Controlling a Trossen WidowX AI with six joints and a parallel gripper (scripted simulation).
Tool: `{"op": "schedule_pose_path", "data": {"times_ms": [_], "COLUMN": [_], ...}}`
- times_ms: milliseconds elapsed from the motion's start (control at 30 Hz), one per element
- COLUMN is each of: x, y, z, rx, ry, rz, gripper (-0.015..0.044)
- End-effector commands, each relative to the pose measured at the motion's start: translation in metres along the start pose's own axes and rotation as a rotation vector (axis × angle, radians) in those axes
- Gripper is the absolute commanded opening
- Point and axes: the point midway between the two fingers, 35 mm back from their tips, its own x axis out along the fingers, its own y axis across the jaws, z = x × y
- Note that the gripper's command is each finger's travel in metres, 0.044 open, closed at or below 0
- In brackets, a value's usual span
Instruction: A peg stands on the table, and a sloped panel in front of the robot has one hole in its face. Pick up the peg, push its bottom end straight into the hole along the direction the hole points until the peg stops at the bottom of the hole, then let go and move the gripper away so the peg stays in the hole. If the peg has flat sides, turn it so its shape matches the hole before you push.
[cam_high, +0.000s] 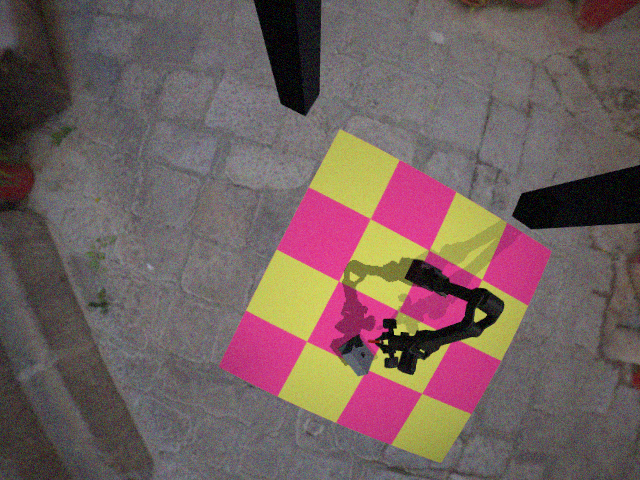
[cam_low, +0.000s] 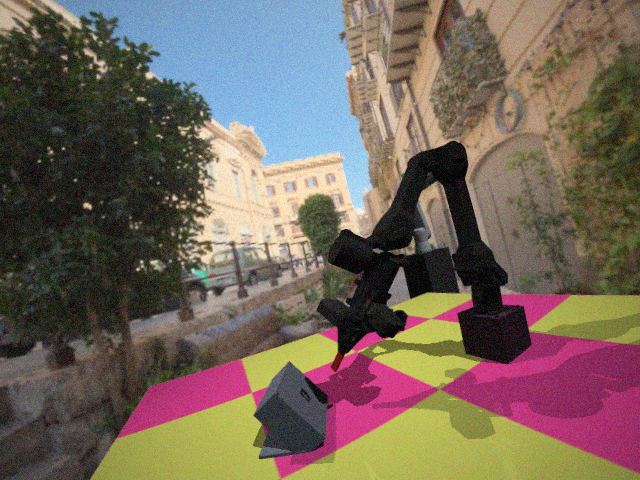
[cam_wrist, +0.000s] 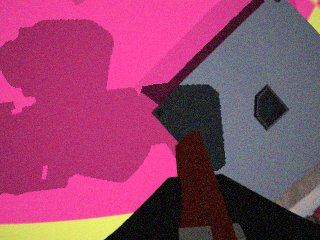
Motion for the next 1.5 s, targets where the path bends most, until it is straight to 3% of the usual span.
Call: {"op": "schedule_pose_path", "data": {"times_ms": [0,1467], "x": [-0.002,-0.020], "y": [-0.001,-0.012], "z": [0.002,0.023], "rx": [-0.042,-0.494], "ry": [0.013,0.156], "rz": [-0.014,-0.150], "gripper": [0.0000,0.0000]}}
